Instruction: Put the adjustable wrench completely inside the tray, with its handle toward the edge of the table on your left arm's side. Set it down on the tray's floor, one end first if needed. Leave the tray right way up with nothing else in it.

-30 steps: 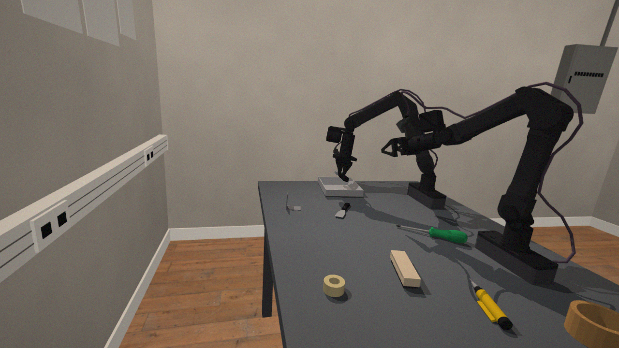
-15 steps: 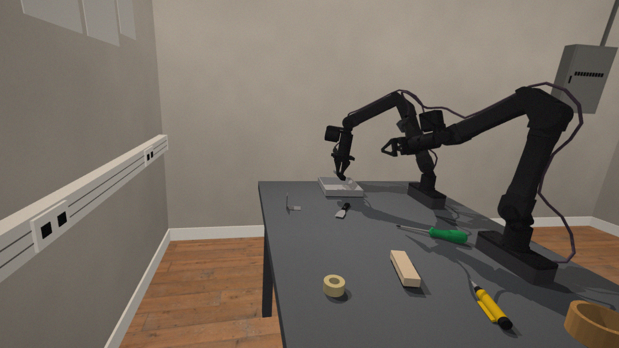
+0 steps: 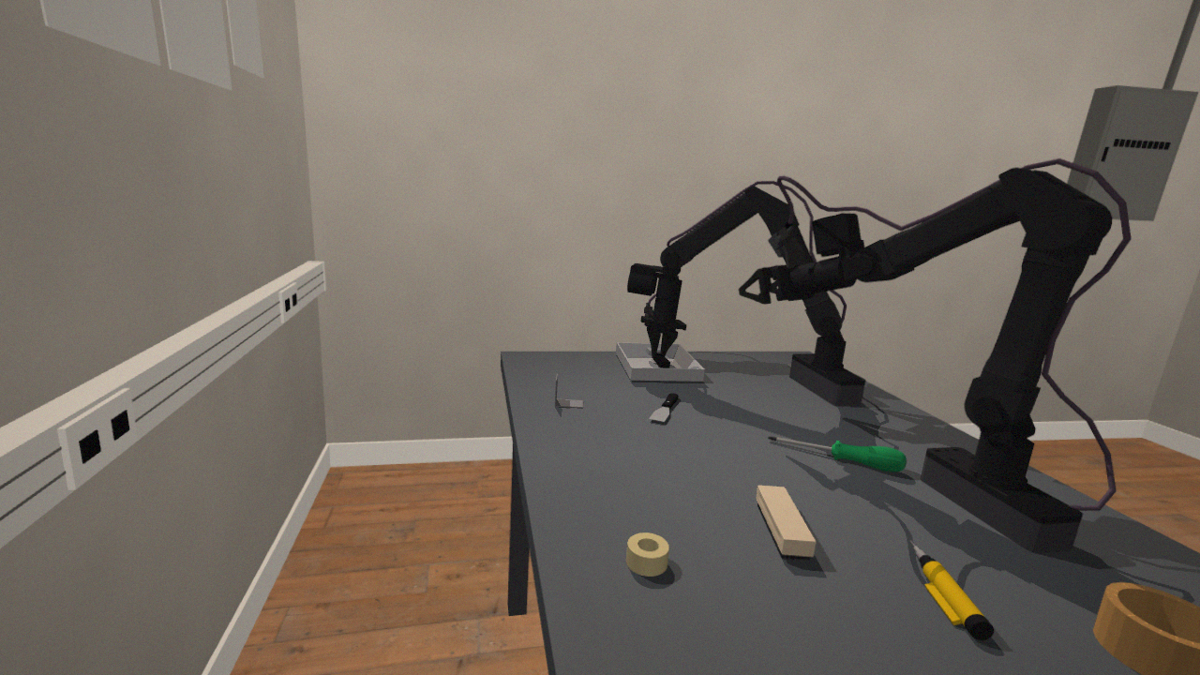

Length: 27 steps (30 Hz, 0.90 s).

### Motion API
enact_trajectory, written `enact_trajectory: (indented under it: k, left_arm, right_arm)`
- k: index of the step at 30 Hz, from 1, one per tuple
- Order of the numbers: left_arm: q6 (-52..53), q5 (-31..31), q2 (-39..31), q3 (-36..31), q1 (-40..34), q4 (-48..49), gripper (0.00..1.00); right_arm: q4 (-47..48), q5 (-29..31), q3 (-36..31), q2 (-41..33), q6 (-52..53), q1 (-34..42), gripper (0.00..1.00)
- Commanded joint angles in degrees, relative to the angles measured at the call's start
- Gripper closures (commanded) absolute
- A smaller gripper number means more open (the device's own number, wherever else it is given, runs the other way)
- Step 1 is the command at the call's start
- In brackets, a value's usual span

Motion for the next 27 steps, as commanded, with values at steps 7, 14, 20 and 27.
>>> enact_trajectory:
  k: [7, 14, 20, 27]
  left_arm:
    - [0.11, 0.29, -0.29, 0.30, 0.30, 0.41, 0.00]
    - [0.11, 0.29, -0.29, 0.30, 0.30, 0.41, 0.00]
    - [0.11, 0.29, -0.29, 0.30, 0.30, 0.41, 0.00]
    - [0.11, 0.29, -0.29, 0.30, 0.30, 0.41, 0.00]
  right_arm:
    - [5.86, 0.69, -2.03, 0.75, 0.22, -0.21, 0.88]
    - [6.94, 0.70, -2.68, 1.33, 0.23, -0.17, 0.88]
    - [7.21, 0.70, -2.86, 0.89, 0.24, -0.15, 0.88]
    - [7.40, 0.60, -3.28, -0.50, 0.01, -0.72, 0.66]
